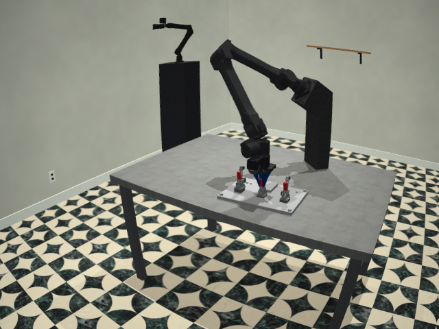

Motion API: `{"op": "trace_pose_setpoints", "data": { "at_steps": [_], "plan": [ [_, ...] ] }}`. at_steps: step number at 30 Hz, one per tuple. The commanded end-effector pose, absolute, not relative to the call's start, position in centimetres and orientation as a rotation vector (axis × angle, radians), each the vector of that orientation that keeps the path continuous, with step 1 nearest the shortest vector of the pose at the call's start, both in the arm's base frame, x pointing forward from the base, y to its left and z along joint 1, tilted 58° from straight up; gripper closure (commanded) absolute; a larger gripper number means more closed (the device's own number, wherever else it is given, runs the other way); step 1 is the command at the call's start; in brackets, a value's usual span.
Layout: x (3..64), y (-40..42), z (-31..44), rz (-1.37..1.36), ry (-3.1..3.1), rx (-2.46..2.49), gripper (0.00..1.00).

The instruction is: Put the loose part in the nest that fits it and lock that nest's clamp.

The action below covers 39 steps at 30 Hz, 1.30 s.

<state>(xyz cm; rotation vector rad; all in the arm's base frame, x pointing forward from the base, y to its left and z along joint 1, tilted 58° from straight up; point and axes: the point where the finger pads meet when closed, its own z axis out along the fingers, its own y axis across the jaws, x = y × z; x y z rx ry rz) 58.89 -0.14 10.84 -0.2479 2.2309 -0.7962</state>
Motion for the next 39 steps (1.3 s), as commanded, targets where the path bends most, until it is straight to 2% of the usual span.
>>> {"op": "trace_pose_setpoints", "data": {
  "at_steps": [1, 39],
  "plan": [
    [59.2, 0.7, 11.6, -0.787, 2.220, -0.255, 1.00],
    [61.9, 1.9, 12.1, -0.784, 2.219, -0.270, 1.00]
  ]
}}
